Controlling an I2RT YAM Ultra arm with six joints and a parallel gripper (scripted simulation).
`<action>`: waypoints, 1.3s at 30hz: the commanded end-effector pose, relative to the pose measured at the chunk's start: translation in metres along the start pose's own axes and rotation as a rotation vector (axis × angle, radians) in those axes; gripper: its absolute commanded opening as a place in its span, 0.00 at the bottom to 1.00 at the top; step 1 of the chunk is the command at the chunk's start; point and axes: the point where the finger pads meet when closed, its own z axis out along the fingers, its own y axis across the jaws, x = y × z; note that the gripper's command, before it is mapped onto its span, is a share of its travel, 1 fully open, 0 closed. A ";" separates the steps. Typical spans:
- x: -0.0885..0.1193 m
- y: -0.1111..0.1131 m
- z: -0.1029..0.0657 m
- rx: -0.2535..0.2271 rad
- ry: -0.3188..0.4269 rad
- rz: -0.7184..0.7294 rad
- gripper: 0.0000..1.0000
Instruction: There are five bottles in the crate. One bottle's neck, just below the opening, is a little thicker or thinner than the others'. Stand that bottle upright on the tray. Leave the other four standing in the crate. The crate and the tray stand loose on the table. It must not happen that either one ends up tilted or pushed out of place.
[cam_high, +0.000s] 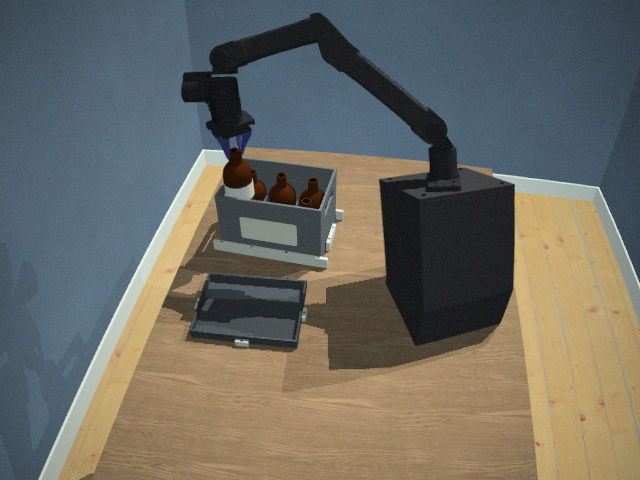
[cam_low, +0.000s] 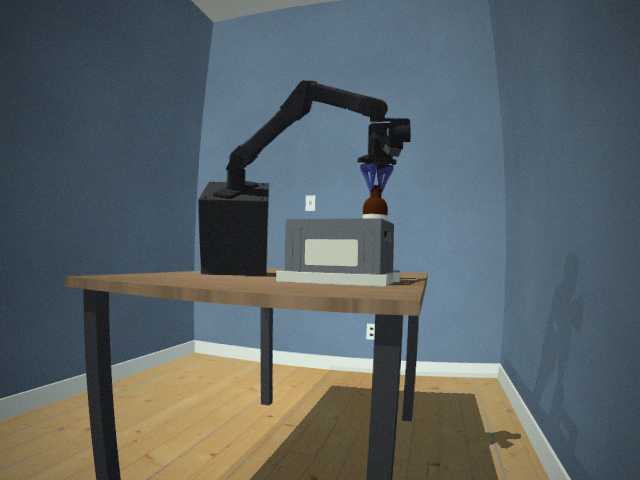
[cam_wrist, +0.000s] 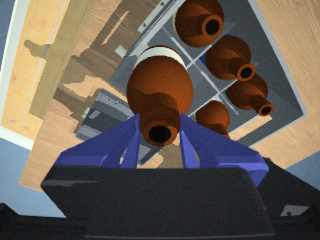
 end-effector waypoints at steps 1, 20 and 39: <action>-0.007 0.010 -0.036 -0.055 -0.053 0.003 0.00; -0.006 0.010 -0.037 -0.055 -0.053 0.004 0.00; -0.005 0.009 -0.053 -0.055 -0.053 0.004 0.00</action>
